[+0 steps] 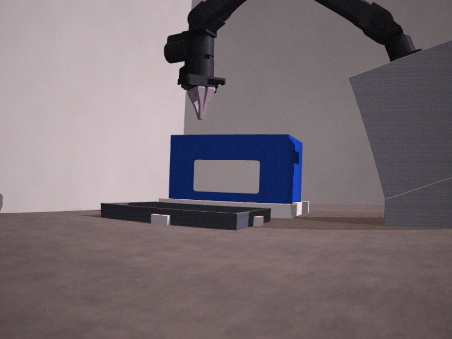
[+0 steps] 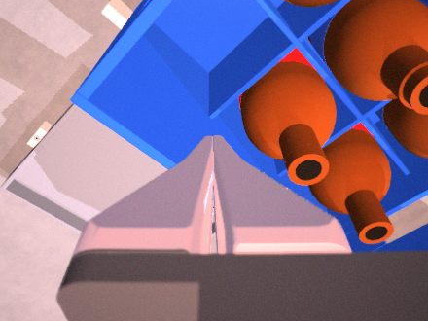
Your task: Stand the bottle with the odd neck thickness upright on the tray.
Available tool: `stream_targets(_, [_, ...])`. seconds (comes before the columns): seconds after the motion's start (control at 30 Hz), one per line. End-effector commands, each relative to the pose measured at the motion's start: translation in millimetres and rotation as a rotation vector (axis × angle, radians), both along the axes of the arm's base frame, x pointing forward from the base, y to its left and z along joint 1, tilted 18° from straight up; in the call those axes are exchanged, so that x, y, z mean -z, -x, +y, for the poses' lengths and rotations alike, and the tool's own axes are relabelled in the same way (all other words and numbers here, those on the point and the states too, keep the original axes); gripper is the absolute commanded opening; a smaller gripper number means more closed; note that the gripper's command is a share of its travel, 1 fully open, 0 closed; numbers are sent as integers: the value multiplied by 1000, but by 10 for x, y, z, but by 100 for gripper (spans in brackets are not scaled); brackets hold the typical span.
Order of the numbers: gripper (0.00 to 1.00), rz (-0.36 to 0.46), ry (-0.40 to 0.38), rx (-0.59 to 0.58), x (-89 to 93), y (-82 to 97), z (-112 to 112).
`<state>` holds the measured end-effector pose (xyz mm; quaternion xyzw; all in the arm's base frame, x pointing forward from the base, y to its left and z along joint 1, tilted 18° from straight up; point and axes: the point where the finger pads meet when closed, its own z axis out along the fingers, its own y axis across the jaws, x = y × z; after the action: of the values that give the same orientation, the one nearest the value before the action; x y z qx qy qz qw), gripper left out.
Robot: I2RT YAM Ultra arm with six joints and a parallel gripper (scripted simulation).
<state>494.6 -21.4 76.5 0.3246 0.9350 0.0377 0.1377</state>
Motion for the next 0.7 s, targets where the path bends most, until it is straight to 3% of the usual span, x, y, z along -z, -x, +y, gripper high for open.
stream_targets(0.0, [0, -61, 10, 0, -300, -64, 1])
stream_targets(0.43, [0, -65, 11, 2, -303, -69, -30])
stream_targets(0.5, [0, -43, 6, 4, -170, 13, -96])
stream_targets(0.67, [0, -40, 3, 3, -95, 273, -388])
